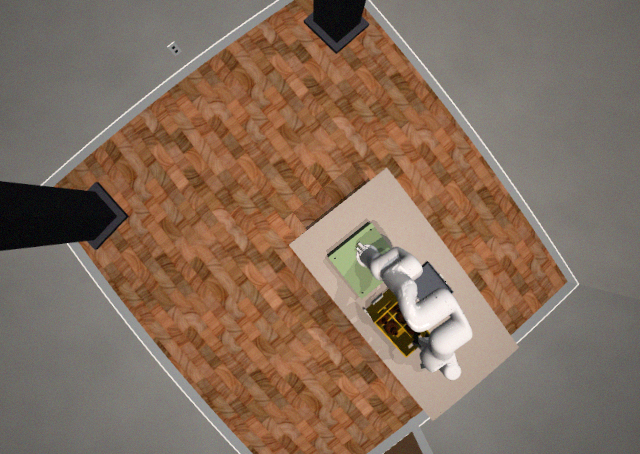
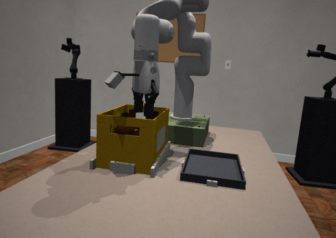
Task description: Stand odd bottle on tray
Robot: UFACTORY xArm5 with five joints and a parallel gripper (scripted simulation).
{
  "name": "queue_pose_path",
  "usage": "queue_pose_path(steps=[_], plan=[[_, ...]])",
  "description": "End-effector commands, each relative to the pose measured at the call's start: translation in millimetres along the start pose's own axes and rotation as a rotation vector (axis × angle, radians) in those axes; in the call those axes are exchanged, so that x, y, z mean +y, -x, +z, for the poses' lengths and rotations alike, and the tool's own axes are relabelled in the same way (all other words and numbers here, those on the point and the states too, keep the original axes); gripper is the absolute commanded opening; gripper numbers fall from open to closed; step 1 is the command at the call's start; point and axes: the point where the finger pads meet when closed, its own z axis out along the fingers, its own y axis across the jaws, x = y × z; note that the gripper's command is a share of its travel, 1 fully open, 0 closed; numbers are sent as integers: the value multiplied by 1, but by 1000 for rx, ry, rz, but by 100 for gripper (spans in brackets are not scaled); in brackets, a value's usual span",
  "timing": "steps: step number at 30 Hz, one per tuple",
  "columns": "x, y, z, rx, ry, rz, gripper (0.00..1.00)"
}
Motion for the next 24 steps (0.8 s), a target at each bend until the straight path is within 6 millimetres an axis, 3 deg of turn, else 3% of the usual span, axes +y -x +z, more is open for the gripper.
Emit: queue_pose_path(steps=[1, 24], plan=[[-1, -1, -1, 3, -2, 0, 65], [-1, -1, 13, 3, -2, 0, 65]])
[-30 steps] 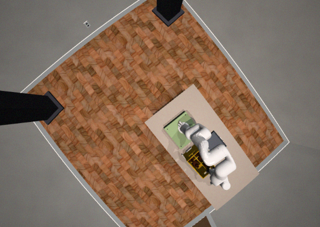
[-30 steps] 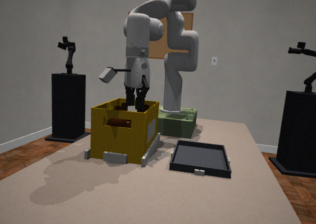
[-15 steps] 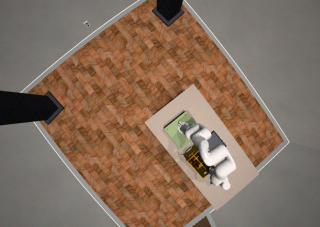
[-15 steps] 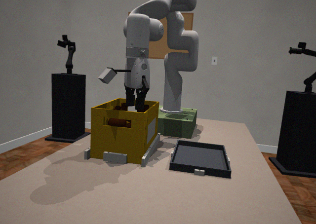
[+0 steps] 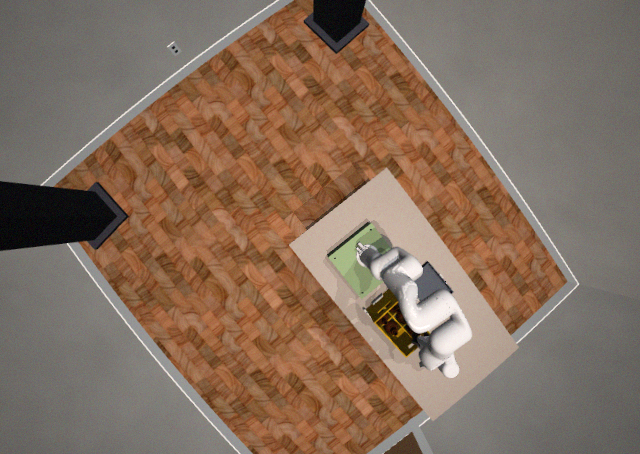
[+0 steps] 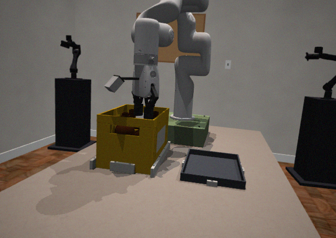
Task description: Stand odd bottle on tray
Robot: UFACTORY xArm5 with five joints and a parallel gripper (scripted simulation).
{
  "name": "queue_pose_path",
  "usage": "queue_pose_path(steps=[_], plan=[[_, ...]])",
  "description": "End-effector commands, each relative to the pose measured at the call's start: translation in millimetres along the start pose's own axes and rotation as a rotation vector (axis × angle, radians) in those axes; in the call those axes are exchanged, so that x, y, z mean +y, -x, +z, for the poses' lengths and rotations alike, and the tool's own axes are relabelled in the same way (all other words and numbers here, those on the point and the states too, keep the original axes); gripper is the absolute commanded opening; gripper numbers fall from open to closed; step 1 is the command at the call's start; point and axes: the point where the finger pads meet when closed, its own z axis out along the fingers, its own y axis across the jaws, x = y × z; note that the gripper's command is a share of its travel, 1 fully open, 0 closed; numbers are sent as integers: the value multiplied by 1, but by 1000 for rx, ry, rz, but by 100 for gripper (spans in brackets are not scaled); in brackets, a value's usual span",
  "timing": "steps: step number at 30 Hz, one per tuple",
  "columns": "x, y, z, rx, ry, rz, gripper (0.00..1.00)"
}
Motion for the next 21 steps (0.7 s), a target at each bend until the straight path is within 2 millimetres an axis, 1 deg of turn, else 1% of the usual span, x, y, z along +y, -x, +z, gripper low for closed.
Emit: queue_pose_path(steps=[1, 21], plan=[[-1, -1, 3, 3, -3, 0, 65], [-1, -1, 21, 3, -3, 0, 65]])
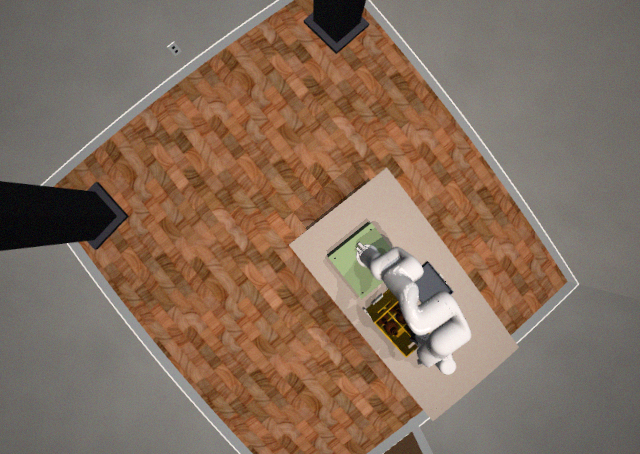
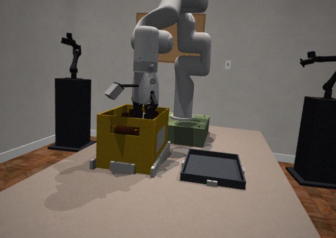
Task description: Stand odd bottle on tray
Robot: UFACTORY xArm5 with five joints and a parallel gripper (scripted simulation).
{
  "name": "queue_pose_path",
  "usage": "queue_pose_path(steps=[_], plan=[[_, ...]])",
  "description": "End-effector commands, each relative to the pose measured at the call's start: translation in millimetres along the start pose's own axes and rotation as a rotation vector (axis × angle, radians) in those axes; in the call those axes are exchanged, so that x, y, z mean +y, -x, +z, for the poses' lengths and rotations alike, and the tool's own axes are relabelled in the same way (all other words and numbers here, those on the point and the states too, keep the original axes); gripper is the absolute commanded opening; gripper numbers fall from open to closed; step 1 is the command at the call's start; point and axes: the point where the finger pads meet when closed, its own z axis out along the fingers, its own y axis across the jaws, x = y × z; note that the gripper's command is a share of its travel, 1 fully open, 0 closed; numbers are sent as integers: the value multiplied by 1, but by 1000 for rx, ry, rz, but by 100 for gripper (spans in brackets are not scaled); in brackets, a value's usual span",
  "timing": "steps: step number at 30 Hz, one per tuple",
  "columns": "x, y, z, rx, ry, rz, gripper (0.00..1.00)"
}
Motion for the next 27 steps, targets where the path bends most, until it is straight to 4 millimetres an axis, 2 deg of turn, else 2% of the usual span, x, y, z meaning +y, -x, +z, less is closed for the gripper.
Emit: queue_pose_path(steps=[1, 27], plan=[[-1, -1, 0, 4, -3, 0, 65], [-1, -1, 5, 4, -3, 0, 65]])
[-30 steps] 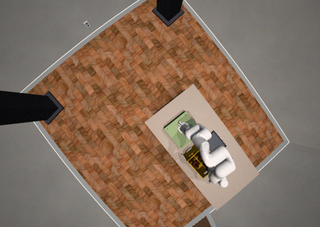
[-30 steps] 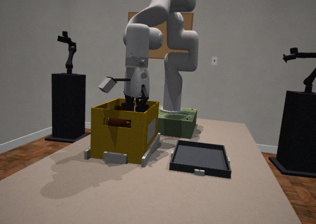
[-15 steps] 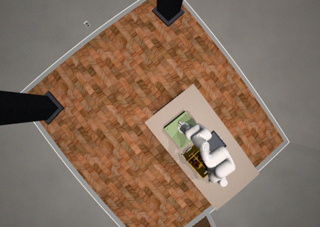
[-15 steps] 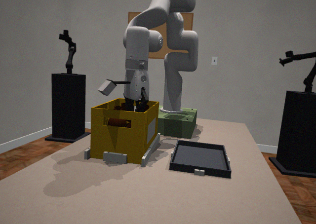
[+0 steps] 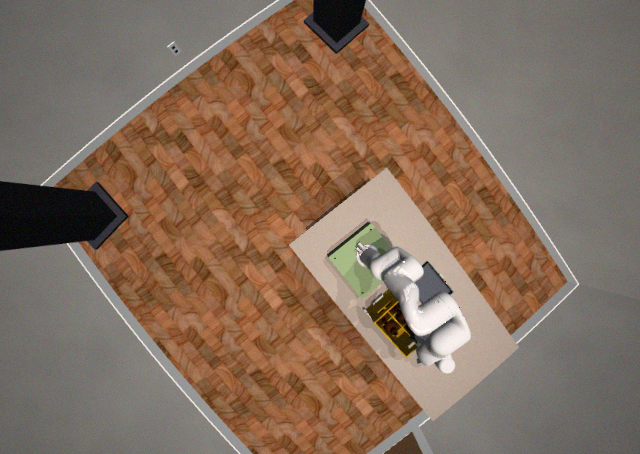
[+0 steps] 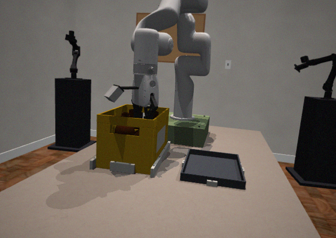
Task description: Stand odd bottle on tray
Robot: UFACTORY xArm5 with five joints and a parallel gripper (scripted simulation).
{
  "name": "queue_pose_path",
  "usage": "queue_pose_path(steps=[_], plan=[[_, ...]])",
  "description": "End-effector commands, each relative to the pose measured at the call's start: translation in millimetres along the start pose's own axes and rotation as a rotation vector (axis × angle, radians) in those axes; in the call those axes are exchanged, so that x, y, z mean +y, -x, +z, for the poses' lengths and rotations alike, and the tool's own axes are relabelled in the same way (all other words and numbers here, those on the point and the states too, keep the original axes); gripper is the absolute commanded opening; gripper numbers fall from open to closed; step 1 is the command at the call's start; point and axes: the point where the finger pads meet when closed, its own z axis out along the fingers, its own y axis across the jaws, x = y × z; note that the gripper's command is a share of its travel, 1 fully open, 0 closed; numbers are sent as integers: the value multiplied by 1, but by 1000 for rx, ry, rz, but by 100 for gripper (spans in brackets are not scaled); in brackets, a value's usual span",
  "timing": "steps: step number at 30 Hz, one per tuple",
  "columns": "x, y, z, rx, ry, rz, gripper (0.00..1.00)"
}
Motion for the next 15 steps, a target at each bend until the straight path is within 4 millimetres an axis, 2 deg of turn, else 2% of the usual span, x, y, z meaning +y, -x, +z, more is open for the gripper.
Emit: queue_pose_path(steps=[1, 2, 15], plan=[[-1, -1, -2, 3, -2, 0, 65], [-1, -1, -2, 3, -2, 0, 0], [-1, -1, -2, 3, -2, 0, 0]])
